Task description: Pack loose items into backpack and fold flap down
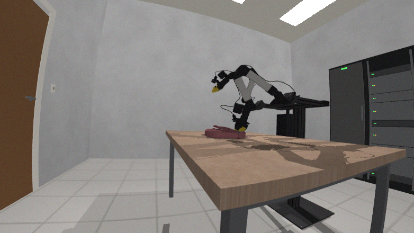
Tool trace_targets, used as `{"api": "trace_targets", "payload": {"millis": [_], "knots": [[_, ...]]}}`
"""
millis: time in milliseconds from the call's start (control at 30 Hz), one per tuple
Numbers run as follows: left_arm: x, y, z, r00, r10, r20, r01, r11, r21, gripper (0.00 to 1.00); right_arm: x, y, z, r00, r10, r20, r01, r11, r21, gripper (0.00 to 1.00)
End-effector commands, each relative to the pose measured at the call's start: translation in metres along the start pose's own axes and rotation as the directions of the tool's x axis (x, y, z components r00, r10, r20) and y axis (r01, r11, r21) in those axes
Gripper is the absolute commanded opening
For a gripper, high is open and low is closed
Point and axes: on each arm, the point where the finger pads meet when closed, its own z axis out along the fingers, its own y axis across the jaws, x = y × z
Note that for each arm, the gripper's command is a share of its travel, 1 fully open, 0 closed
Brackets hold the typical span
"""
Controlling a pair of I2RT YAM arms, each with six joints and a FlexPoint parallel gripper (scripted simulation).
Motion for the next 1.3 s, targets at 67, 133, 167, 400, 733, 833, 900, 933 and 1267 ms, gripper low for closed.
{"api": "trace_targets", "payload": {"millis": [67, 133, 167, 400, 733, 833, 900, 933, 1267], "knots": [[0.023, -0.01, 0.003, 0.997, 0.009, -0.074, -0.007, 1.0, 0.023, 0.29, -0.005, 0.0, -0.003, 1.0, -0.002, 0.017, 0.002, 1.0, -0.002, 0.9], [0.023, -0.01, 0.003, 0.997, 0.009, -0.074, -0.007, 1.0, 0.023, 0.29, -0.005, 0.0, -0.003, 1.0, -0.002, 0.017, 0.002, 1.0, -0.002, 0.9], [0.023, -0.01, 0.003, 0.997, 0.009, -0.074, -0.007, 1.0, 0.023, 0.29, -0.005, 0.0, -0.003, 1.0, -0.002, 0.017, 0.002, 1.0, -0.002, 0.9], [0.023, -0.01, 0.003, 0.997, 0.009, -0.074, -0.007, 1.0, 0.023, 0.29, -0.005, 0.0, -0.003, 1.0, -0.002, 0.017, 0.002, 1.0, -0.002, 0.9], [-0.005, -0.001, 0.001, 1.0, 0.007, 0.0, -0.007, 1.0, -0.001, 0.29, -0.005, 0.0, -0.003, 1.0, -0.002, 0.017, 0.002, 1.0, -0.002, 0.9], [-0.005, -0.001, 0.001, 1.0, 0.007, 0.0, -0.007, 1.0, -0.001, 0.29, -0.005, 0.0, -0.003, 1.0, -0.002, 0.017, 0.002, 1.0, -0.002, 0.9], [-0.005, -0.001, 0.001, 1.0, 0.007, 0.0, -0.007, 1.0, -0.001, 0.29, -0.005, 0.0, -0.003, 1.0, -0.002, 0.017, 0.002, 1.0, -0.002, 0.9], [-0.005, -0.001, 0.001, 1.0, 0.007, 0.0, -0.007, 1.0, -0.001, 0.36, -0.005, 0.0, -0.003, 1.0, -0.002, 0.017, 0.002, 1.0, -0.002, 0.9], [-0.005, -0.001, 0.001, 1.0, 0.007, 0.0, -0.007, 1.0, 0.0, 0.43, -0.005, 0.0, -0.003, 1.0, -0.002, 0.017, 0.002, 1.0, -0.002, 0.9]]}}
